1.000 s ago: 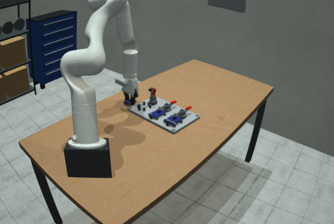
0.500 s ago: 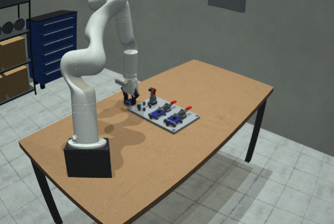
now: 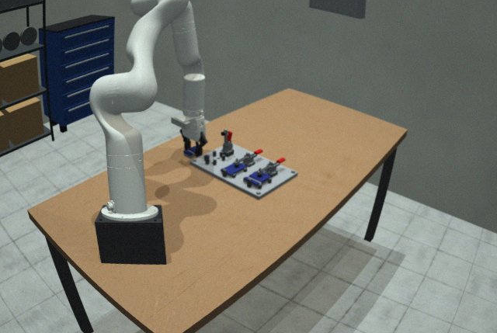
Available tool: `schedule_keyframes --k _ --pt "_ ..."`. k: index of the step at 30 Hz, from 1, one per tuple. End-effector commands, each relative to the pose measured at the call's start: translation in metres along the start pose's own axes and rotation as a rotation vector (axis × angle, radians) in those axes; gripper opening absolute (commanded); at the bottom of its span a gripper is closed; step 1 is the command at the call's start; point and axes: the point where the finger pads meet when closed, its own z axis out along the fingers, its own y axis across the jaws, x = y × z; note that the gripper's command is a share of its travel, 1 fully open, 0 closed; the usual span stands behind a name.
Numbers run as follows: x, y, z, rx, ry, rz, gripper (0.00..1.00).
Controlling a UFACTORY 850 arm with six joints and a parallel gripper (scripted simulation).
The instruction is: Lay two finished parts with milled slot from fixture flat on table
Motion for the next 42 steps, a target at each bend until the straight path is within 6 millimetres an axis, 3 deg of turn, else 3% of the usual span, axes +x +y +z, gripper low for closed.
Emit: schedule_keyframes --k 1,18,31,42 --pt "-0.001 0.000 -0.001 -0.001 -0.001 0.000 0.69" --pt "-0.001 0.000 -0.012 -0.001 -0.001 0.000 0.69" --pt "-0.001 0.000 -0.048 -0.001 -0.001 0.000 0.69" --pt "-0.001 0.000 -0.089 -0.001 -0.001 0.000 0.69"
